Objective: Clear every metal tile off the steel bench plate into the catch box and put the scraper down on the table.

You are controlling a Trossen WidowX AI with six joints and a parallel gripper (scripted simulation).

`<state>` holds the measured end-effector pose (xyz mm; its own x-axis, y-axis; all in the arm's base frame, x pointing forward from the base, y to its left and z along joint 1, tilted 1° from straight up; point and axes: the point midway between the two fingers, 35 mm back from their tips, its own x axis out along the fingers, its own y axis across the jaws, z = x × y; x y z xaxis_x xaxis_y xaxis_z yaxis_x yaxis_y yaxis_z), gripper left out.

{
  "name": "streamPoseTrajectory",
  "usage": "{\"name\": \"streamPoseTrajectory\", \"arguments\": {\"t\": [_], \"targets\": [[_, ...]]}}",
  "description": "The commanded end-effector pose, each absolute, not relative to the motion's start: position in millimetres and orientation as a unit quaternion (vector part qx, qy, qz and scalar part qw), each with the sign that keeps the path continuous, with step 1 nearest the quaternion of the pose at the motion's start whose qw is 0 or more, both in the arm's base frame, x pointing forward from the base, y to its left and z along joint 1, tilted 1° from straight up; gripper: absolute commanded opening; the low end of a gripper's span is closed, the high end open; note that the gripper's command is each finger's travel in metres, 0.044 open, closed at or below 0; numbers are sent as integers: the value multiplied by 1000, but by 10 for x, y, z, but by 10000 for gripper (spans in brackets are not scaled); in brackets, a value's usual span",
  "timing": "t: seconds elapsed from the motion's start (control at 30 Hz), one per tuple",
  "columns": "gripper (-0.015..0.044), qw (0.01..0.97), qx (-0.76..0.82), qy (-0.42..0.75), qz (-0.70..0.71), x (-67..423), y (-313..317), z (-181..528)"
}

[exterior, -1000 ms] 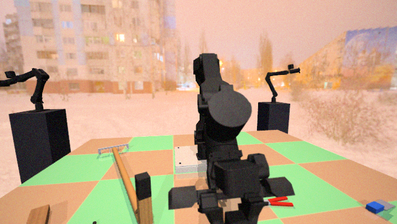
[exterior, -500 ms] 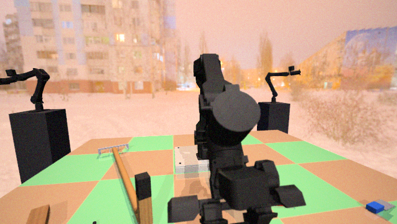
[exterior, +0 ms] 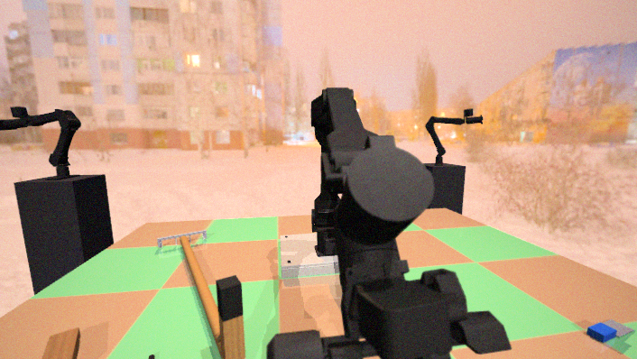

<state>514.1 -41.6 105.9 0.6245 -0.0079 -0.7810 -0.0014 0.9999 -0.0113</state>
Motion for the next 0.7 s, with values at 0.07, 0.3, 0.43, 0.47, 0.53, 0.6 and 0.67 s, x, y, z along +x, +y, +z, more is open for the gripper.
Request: {"name": "streamPoseTrajectory", "arguments": {"t": [0.07, 0.3, 0.43, 0.47, 0.53, 0.6, 0.67], "targets": [[0, 905, -5, 425, -4, 5262, -422, 1121], [0, 905, -5, 424, -4, 5355, -424, 1117], [0, 906, -5, 424, -4, 5407, -424, 1113], [0, 906, -5, 424, -4, 5420, -424, 1112], [0, 906, -5, 424, -4, 5446, -425, 1110], [0, 906, -5, 424, -4, 5471, -425, 1107], [0, 903, -6, 430, -1, 5413, -419, 1068]]}}
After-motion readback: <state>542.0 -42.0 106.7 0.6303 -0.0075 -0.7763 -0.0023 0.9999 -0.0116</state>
